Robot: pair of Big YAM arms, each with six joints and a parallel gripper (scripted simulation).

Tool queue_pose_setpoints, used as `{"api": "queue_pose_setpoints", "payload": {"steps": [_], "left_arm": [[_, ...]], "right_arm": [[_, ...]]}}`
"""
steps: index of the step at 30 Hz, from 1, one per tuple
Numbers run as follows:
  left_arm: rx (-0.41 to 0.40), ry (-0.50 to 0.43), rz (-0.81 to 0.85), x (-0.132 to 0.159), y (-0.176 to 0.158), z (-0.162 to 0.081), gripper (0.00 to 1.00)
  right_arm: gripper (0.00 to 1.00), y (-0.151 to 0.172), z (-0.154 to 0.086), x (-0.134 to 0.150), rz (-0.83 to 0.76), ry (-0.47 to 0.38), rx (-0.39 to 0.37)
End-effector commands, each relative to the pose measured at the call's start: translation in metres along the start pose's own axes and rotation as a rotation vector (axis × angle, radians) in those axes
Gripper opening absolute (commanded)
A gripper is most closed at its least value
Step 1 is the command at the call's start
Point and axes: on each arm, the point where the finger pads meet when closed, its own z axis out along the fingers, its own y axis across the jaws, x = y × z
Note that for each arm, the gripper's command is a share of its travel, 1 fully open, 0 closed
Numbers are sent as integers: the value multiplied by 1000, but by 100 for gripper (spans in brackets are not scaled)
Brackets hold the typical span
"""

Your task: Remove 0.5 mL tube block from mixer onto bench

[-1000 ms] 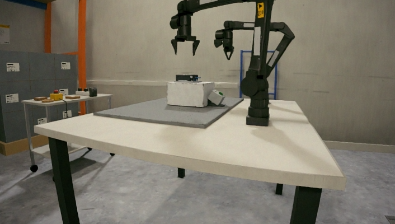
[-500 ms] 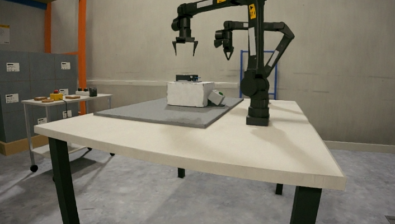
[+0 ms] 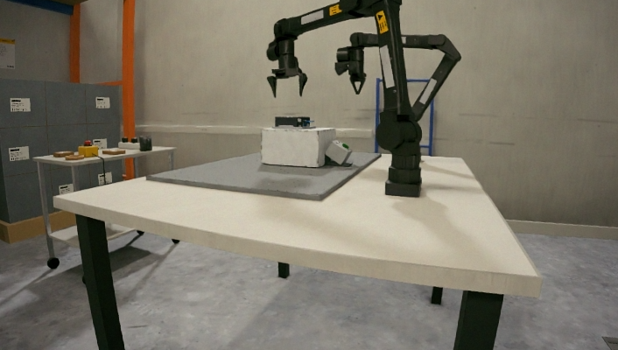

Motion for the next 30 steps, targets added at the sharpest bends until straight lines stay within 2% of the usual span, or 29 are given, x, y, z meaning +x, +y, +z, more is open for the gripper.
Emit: {"api": "queue_pose_setpoints", "payload": {"steps": [1,8,11,15,20,24,30], "left_arm": [[-82,-74,113,-1,9,-46,100],[-82,-62,260,2,10,6,100],[-87,-65,245,-1,9,6,100],[-98,-68,235,-6,3,24,100],[-84,-55,219,-3,-5,22,100],[-75,-49,187,2,-1,32,100],[-73,-49,182,-5,1,41,100]], "right_arm": [[0,1,-21,-10,-18,-73,14],[0,0,-17,-16,-17,-51,10],[0,0,-17,-16,-17,-51,10],[0,0,-19,-17,-16,-55,11],[0,0,-21,-17,-15,-60,12],[0,0,-22,-18,-15,-63,12],[0,0,-24,-19,-14,-67,13]]}}
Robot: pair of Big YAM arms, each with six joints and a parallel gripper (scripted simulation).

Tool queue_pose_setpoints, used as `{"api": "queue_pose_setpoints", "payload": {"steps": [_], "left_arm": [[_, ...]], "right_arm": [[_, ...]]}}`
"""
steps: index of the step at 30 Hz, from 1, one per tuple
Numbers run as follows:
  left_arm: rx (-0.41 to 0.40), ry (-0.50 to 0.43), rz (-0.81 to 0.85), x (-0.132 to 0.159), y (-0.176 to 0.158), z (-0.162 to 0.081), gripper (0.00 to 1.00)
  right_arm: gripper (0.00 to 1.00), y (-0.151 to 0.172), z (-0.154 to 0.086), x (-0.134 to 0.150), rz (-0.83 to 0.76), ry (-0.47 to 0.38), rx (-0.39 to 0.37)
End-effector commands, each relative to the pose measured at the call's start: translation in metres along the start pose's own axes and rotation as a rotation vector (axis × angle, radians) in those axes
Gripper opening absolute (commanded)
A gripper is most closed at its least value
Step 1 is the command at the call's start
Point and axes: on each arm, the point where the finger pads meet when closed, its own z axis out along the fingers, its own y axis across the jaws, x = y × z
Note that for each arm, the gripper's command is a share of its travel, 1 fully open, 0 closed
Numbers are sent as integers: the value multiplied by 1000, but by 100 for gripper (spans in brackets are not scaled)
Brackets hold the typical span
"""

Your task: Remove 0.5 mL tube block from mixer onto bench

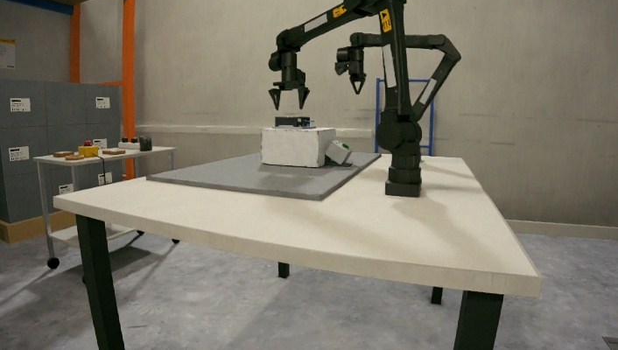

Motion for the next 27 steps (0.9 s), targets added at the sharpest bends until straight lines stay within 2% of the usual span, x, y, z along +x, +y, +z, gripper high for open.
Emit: {"api": "queue_pose_setpoints", "payload": {"steps": [1,8,10,14,24,27], "left_arm": [[-28,-13,-21,-6,5,0,100],[-1,2,-32,-12,4,26,100],[4,5,-39,-12,5,25,100],[-3,0,-50,-7,7,17,100],[-46,-25,-41,-2,10,-19,100],[-70,-38,-28,-6,13,-26,100]], "right_arm": [[0,0,-24,-18,-14,-68,13],[0,0,-18,-15,-13,-51,10],[0,0,-15,-13,-13,-43,9],[0,1,-12,-11,-13,-35,8],[0,2,3,-3,-12,5,2],[0,2,-1,-5,-12,-6,4]]}}
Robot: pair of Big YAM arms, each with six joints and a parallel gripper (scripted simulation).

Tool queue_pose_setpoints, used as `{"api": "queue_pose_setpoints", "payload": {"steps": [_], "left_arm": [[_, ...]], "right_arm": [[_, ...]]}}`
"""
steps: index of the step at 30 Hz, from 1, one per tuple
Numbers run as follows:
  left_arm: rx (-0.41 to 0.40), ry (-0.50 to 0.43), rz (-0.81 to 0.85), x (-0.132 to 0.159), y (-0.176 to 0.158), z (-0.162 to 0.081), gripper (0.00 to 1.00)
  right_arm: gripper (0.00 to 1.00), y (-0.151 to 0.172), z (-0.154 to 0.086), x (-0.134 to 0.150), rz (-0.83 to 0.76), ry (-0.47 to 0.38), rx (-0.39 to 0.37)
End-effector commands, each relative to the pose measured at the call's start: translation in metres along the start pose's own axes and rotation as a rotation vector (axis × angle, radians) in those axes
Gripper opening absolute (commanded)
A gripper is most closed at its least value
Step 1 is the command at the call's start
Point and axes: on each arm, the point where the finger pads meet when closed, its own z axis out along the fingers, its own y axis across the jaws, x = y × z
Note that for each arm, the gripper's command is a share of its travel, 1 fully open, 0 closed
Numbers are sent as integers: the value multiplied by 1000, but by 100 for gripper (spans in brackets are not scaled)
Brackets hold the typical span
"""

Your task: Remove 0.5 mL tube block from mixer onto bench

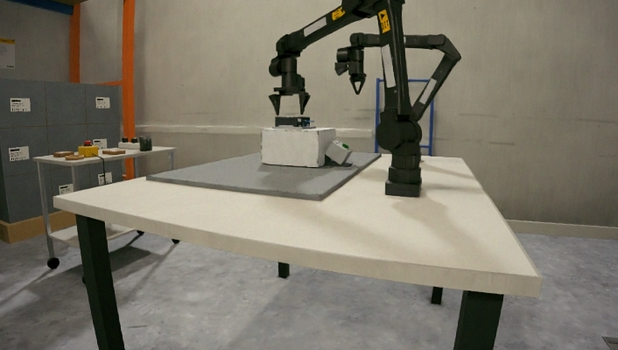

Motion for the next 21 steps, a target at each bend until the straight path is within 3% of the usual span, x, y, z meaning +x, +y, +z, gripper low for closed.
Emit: {"api": "queue_pose_setpoints", "payload": {"steps": [1,10,21], "left_arm": [[-90,-52,12,-7,14,-45,100],[-82,-49,5,-18,16,-28,100],[-3,-2,-16,-1,6,-4,100]], "right_arm": [[0,1,-3,-6,-11,-12,4],[0,1,-18,-8,-10,-54,11],[0,1,-25,-10,-9,-74,14]]}}
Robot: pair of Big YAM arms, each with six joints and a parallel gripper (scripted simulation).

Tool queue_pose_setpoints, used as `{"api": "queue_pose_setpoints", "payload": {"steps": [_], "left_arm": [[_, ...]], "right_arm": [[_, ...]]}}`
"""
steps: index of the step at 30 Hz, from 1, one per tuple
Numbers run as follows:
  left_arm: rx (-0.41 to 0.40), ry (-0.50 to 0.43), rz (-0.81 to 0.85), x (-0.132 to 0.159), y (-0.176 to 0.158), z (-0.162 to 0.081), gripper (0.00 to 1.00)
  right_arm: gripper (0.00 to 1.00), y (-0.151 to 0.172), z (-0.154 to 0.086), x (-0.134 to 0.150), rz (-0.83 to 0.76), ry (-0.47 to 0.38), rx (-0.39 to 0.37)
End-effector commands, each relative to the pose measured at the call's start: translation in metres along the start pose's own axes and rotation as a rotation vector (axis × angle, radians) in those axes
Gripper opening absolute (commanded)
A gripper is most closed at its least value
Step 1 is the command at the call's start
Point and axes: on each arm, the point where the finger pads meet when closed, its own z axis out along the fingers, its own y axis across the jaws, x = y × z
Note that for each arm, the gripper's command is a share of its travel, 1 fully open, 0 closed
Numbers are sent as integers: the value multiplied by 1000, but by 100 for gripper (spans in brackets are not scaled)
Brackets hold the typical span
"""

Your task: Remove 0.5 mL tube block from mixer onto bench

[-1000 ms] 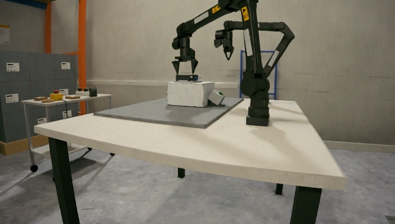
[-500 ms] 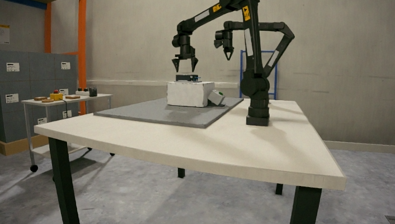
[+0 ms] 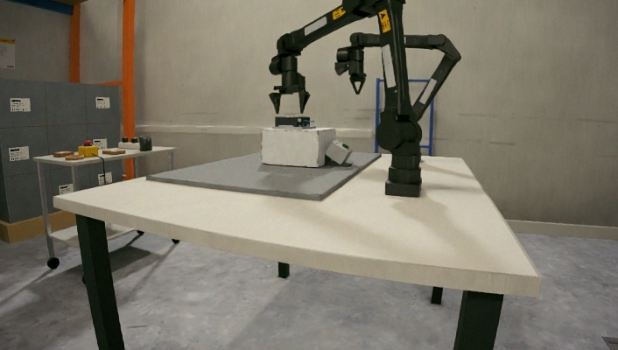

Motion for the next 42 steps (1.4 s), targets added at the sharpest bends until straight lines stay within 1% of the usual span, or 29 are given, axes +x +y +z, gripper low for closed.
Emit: {"api": "queue_pose_setpoints", "payload": {"steps": [1,7,11,15,20,31,42], "left_arm": [[10,6,-19,3,3,0,100],[7,4,-23,9,-2,-6,100],[-30,-18,-11,1,0,-21,100],[-60,-37,-4,-7,5,-28,100],[-78,-49,-4,-9,10,-34,100],[-54,-34,-3,-13,16,-18,100],[-43,-28,-3,-14,16,-17,100]], "right_arm": [[0,0,-25,-10,-8,-73,14],[0,0,-27,-11,-8,-78,14],[0,0,-29,-12,-7,-81,15],[0,0,-30,-12,-6,-84,15],[0,0,-30,-12,-6,-82,15],[0,0,-29,-11,-5,-78,14],[0,0,-28,-11,-3,-75,14]]}}
